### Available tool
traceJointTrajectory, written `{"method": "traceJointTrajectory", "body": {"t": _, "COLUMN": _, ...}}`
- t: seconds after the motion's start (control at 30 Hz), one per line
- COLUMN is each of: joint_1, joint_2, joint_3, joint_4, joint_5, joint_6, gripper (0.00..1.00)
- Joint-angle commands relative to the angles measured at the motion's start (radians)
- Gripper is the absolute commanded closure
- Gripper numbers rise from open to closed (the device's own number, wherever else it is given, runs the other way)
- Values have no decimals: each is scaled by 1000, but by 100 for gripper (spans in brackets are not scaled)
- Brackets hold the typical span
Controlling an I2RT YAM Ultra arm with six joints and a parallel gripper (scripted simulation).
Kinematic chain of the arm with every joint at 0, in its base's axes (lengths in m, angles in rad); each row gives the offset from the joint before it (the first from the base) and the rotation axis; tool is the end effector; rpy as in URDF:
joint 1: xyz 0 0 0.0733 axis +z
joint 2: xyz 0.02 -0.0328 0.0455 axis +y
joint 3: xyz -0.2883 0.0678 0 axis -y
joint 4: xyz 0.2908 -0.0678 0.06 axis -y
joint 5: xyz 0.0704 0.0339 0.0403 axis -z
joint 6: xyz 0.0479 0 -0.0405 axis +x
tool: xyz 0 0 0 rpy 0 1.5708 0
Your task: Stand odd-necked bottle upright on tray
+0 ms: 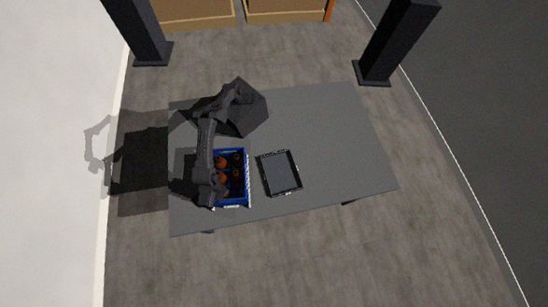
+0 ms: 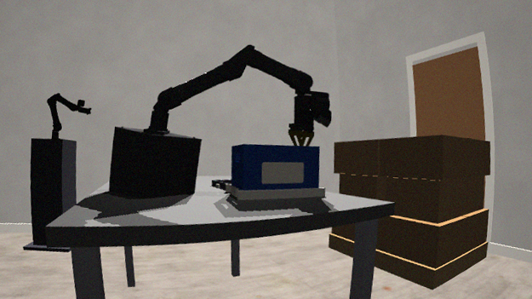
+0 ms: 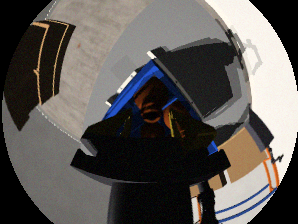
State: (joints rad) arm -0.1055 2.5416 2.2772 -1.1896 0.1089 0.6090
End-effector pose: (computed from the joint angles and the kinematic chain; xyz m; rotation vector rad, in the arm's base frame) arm 0.5643 -0.0639 0.1463 1.0578 2.8066 -0.1146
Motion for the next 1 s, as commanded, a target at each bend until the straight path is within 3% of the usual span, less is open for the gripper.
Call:
{"method": "traceJointTrajectory", "body": {"t": 0.0, "joint_1": -4, "joint_2": -10, "joint_3": -22, "joint_4": 32, "joint_5": -1, "joint_6": -6, "gripper": 39}}
{"method": "traceJointTrajectory", "body": {"t": 0.97, "joint_1": -7, "joint_2": -24, "joint_3": -22, "joint_4": 43, "joint_5": -1, "joint_6": -6, "gripper": 39}}
